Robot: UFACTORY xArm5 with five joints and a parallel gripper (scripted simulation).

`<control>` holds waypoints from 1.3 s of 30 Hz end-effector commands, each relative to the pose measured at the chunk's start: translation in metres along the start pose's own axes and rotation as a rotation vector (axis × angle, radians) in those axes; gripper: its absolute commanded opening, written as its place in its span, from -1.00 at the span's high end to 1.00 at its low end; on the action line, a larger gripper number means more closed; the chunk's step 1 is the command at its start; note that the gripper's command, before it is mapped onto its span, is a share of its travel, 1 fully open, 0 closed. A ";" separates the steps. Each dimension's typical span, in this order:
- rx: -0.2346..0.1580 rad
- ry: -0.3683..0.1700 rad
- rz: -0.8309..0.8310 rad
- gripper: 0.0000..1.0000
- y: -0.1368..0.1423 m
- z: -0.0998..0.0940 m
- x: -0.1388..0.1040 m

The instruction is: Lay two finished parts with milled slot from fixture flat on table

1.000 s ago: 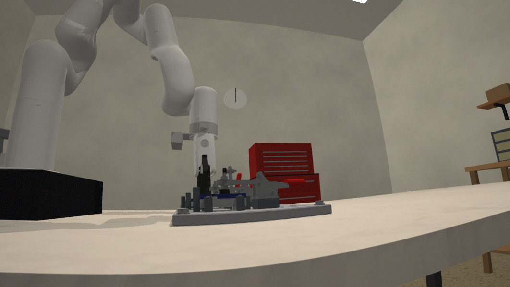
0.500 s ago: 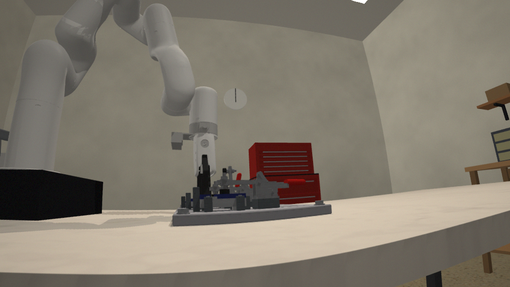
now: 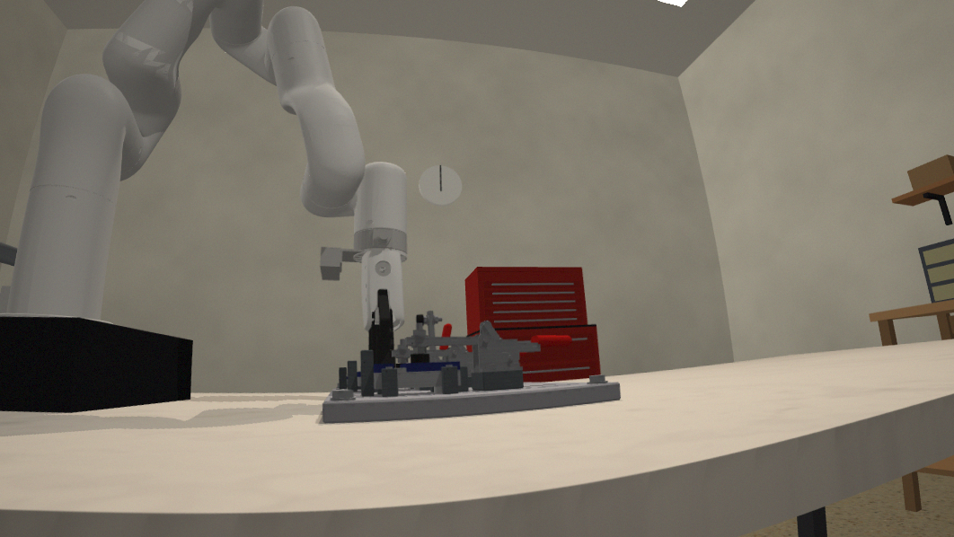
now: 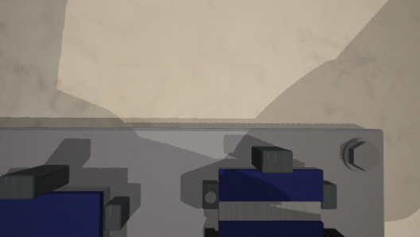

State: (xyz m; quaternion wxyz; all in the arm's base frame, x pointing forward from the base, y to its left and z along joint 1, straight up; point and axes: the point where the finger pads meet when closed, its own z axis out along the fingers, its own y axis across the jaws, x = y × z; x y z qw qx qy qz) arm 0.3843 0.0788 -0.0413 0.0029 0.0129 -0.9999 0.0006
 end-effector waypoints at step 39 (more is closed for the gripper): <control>-0.001 -0.003 0.000 1.00 0.000 -0.019 -0.001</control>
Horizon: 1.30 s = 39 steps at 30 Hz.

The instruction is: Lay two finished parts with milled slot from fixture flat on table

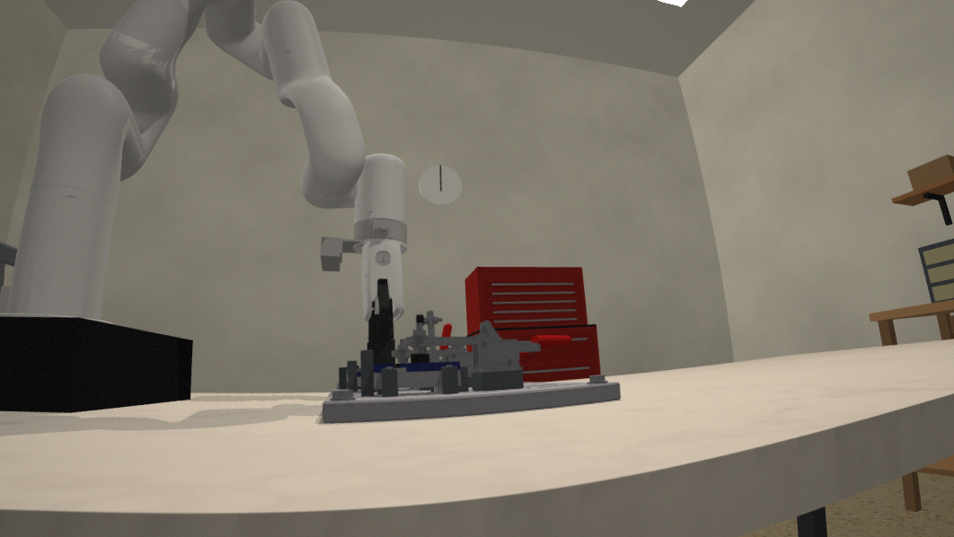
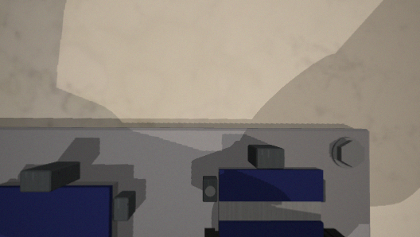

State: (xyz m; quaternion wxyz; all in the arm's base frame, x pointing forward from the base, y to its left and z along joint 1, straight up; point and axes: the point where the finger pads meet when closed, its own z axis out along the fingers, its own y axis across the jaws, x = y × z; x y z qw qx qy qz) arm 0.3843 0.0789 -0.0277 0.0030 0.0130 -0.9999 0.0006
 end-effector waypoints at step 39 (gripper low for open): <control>-0.001 -0.003 0.000 1.00 0.000 -0.025 -0.001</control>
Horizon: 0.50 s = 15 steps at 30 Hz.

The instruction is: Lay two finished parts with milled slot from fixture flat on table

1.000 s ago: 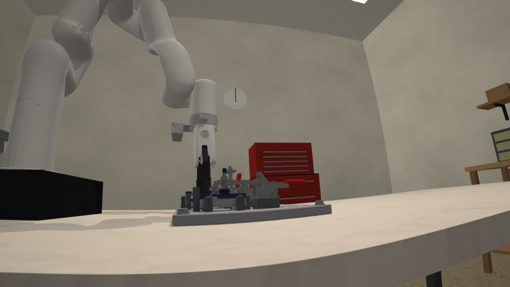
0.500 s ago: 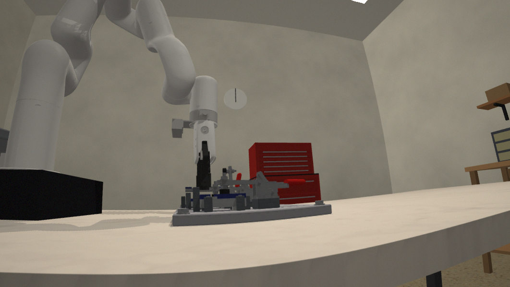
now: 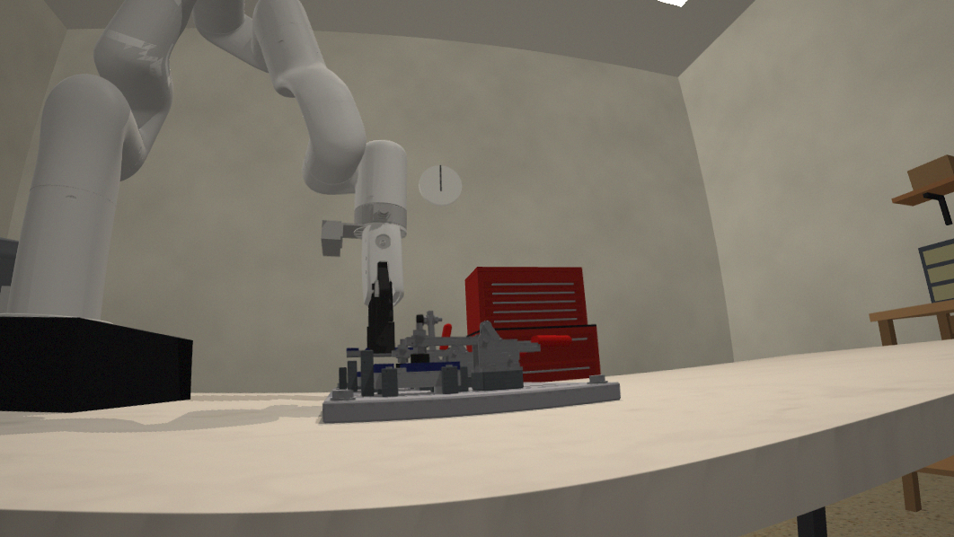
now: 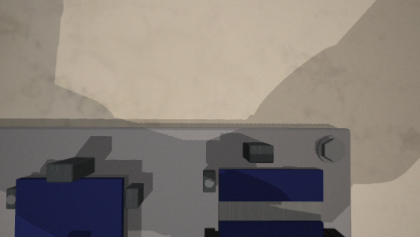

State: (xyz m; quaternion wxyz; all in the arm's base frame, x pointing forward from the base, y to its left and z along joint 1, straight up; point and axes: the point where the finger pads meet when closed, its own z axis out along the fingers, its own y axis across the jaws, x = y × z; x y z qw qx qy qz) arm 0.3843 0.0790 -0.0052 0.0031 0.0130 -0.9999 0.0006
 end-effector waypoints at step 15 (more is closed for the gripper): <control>-0.001 -0.003 0.000 1.00 0.000 -0.024 0.004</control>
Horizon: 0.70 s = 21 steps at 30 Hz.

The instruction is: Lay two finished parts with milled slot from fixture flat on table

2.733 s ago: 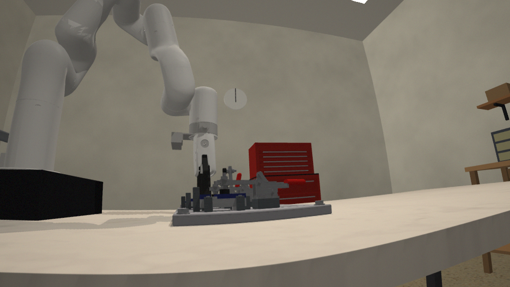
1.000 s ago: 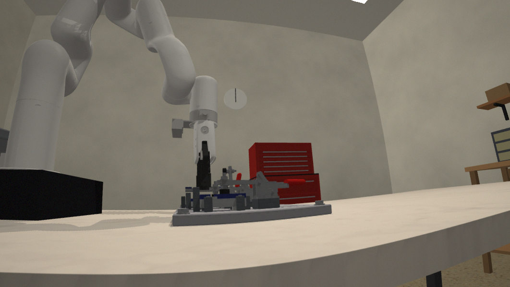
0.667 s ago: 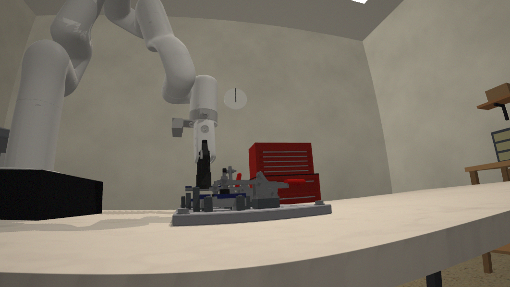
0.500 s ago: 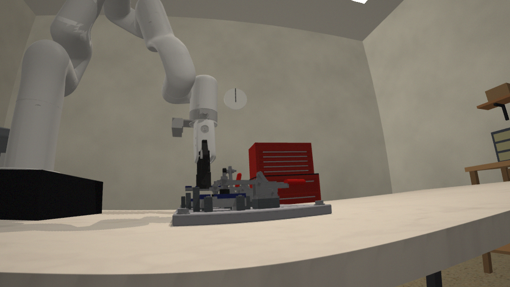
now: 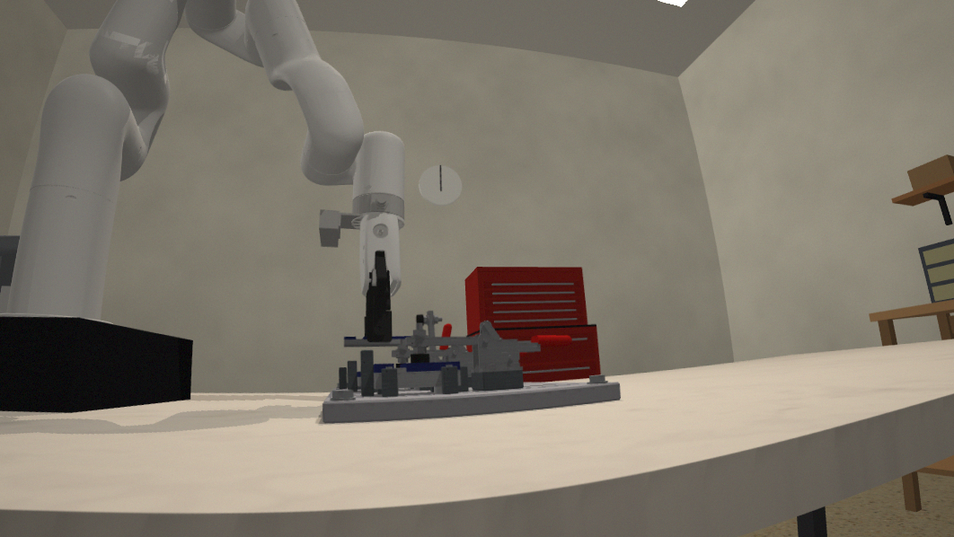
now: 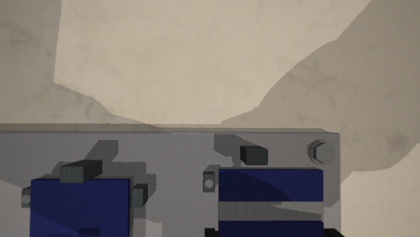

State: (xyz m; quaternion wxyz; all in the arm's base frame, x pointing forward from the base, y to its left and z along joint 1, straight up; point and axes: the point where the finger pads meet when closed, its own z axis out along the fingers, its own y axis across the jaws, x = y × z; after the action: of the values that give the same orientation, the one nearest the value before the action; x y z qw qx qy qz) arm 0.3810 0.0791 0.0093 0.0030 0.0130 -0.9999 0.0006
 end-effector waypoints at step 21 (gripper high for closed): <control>-0.001 -0.003 0.000 1.00 0.000 -0.020 0.004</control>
State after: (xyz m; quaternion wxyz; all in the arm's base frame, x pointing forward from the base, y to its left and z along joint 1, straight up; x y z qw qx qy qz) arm 0.3764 0.0791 0.0286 0.0031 0.0130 -0.9999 0.0006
